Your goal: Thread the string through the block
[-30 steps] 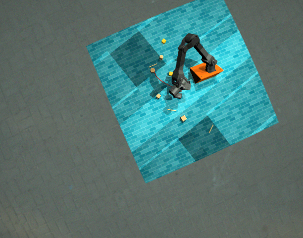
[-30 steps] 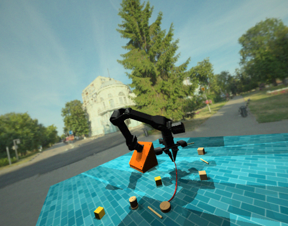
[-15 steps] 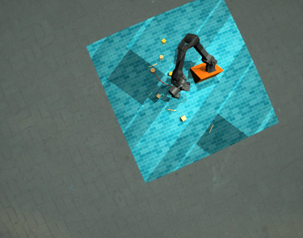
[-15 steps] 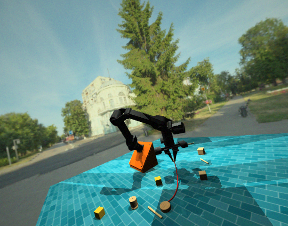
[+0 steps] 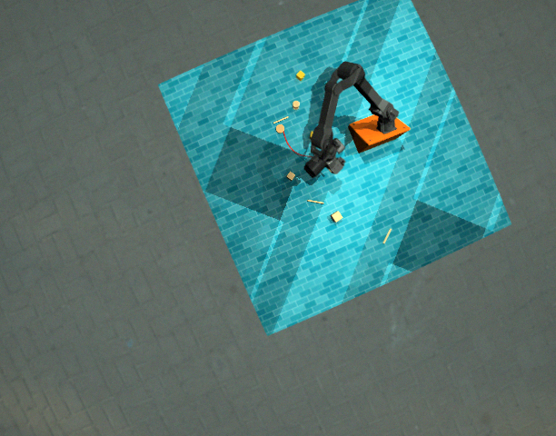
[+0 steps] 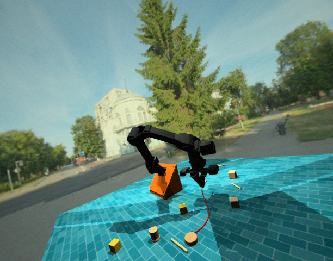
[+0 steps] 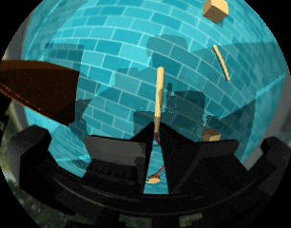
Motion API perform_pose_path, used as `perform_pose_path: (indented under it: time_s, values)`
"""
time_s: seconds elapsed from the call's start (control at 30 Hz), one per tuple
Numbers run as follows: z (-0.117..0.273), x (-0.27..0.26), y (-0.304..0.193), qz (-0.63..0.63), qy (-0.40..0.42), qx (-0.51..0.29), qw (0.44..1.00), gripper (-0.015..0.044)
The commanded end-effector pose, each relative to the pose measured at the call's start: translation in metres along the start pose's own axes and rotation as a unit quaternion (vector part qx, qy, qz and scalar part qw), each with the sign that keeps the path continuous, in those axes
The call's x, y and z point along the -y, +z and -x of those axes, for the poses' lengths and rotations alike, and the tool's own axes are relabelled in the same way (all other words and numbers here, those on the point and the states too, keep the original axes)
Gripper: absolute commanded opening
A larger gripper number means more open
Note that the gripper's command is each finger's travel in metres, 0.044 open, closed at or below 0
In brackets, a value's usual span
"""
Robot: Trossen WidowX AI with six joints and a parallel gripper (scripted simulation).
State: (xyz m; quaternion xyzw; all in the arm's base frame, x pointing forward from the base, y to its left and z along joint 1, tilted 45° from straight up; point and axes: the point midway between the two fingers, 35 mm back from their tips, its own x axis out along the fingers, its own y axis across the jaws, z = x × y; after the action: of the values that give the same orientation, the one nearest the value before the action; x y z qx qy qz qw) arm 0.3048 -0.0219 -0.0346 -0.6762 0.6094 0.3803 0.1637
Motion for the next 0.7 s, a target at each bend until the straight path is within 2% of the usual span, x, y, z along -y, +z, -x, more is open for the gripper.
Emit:
perform_pose_path:
  time_s: [0.0, 0.33, 0.67]
  values:
    - [0.000, 0.003, -0.003, -0.074, 0.000, -0.002, 0.997, 0.0000]
    - [0.001, 0.010, -0.010, -0.254, -0.001, -0.002, 0.967, 0.0000]
    - [0.001, 0.016, -0.016, -0.426, -0.001, -0.001, 0.905, 0.0000]
